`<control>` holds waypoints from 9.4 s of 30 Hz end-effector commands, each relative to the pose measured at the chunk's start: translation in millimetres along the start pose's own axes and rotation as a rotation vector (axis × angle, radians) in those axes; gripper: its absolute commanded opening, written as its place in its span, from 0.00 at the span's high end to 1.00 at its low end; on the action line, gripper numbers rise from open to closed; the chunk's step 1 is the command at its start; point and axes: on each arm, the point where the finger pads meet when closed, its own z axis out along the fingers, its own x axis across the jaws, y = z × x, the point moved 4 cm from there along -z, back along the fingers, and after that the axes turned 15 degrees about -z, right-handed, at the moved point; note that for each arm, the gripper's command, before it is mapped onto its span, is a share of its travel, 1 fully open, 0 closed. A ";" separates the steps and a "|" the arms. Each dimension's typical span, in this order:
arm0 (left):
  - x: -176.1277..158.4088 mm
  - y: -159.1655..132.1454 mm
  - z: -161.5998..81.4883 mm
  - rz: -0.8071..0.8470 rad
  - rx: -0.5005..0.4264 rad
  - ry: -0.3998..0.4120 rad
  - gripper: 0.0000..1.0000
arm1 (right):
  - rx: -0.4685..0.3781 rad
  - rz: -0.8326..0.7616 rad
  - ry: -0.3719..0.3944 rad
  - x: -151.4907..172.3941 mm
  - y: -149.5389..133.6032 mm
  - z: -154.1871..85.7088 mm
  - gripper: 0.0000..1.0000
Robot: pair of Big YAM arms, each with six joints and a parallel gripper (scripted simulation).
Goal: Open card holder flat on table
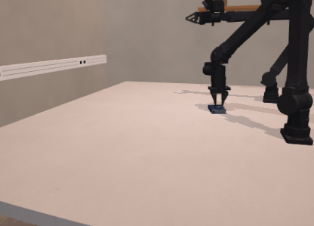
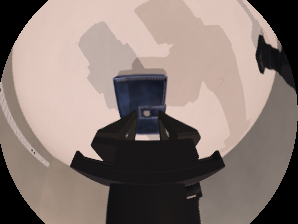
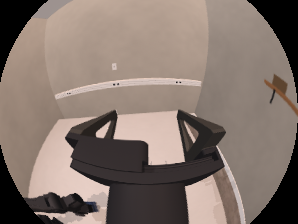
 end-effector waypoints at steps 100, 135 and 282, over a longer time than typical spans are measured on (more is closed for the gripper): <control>-17.1 -3.3 3.7 -0.001 -0.079 0.257 0.89 | -0.049 0.000 -0.013 -6.8 25.2 -2.5 0.00; -14.3 -9.7 7.8 -0.007 -0.073 0.322 0.66 | -0.049 0.000 -0.013 -6.8 25.2 -2.5 0.00; 303.5 -176.4 -428.0 -1.004 -1.568 0.647 0.64 | 0.049 0.083 0.100 83.9 -39.4 6.2 0.64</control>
